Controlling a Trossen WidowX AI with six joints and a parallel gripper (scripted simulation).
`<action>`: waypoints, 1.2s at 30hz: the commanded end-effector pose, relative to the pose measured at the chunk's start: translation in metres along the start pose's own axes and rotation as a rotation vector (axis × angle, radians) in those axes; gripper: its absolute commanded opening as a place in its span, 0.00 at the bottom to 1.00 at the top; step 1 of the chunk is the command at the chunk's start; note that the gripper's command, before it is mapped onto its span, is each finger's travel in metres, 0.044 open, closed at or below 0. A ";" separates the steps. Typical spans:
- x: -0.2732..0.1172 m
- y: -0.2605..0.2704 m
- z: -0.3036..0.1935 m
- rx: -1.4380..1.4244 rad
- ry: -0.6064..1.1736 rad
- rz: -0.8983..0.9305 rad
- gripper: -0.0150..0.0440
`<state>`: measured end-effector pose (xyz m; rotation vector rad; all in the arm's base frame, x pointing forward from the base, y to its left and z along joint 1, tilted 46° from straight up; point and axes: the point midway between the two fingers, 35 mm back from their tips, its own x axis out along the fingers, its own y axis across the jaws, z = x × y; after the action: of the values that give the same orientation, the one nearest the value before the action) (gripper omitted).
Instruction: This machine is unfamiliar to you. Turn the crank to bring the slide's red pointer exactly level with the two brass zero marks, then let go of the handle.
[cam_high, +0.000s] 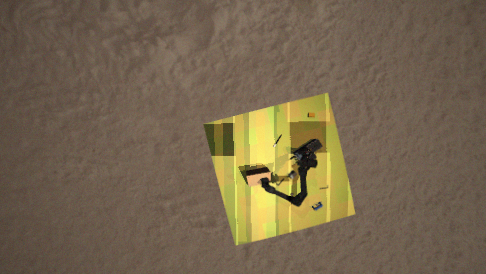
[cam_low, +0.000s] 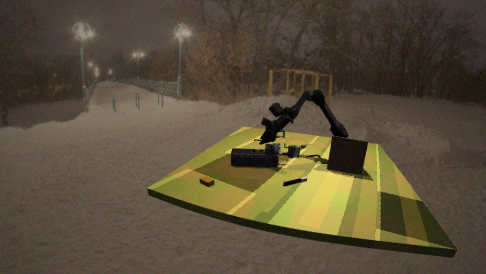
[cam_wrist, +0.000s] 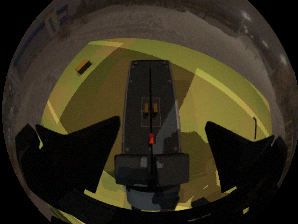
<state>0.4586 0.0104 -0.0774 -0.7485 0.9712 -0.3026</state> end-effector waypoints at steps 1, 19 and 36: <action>-0.014 0.000 0.017 0.007 -0.007 0.002 1.00; -0.093 0.017 0.005 -0.017 -0.014 0.038 1.00; -0.139 0.028 -0.055 -0.054 -0.019 0.075 1.00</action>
<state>0.3385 0.0847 -0.0281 -0.7647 0.9927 -0.1962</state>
